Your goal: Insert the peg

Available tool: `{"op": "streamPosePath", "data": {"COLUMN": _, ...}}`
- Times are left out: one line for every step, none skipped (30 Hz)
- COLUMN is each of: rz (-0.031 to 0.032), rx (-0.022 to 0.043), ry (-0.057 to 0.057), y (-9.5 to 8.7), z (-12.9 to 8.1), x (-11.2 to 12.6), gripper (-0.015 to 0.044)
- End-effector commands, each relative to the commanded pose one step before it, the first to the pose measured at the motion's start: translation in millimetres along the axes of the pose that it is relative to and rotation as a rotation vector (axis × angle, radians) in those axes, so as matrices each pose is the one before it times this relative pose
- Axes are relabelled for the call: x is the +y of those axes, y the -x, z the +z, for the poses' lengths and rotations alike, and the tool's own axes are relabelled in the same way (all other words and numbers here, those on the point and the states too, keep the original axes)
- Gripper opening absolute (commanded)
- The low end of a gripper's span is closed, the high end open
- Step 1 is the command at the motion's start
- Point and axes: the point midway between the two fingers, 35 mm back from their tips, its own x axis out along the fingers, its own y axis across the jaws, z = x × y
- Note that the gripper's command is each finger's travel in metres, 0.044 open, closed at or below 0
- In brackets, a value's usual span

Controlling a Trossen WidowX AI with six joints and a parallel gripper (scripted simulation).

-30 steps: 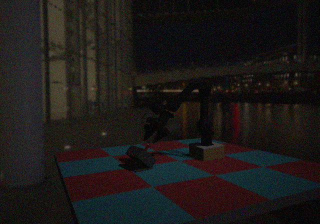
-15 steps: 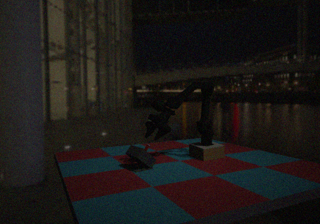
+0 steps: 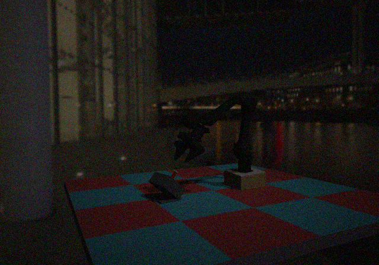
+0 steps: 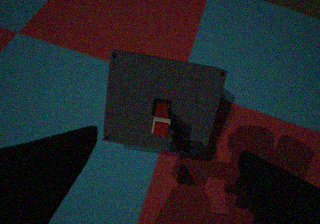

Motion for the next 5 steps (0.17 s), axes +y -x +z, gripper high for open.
{"op": "streamPosePath", "data": {"rz": 0.00286, "rx": -0.00098, "ry": 0.0022, "y": 5.38, "z": 0.23, "x": 0.03, "gripper": 0.044}}
{"op": "streamPosePath", "data": {"rz": -0.00002, "rx": 0.00003, "ry": 0.0, "y": 0.65, "z": 0.0, "x": -0.01, "gripper": 0.044}}
{"op": "streamPosePath", "data": {"rz": -0.00004, "rx": 0.00005, "ry": 0.0, "y": 1.09, "z": 0.0, "x": -0.02, "gripper": 0.044}}
{"op": "streamPosePath", "data": {"rz": -0.00004, "rx": 0.00006, "ry": 0.0, "y": 1.35, "z": 0.0, "x": -0.02, "gripper": 0.044}}
{"op": "streamPosePath", "data": {"rz": -0.00004, "rx": 0.00006, "ry": 0.0, "y": 1.35, "z": -0.01, "x": -0.02, "gripper": 0.044}}
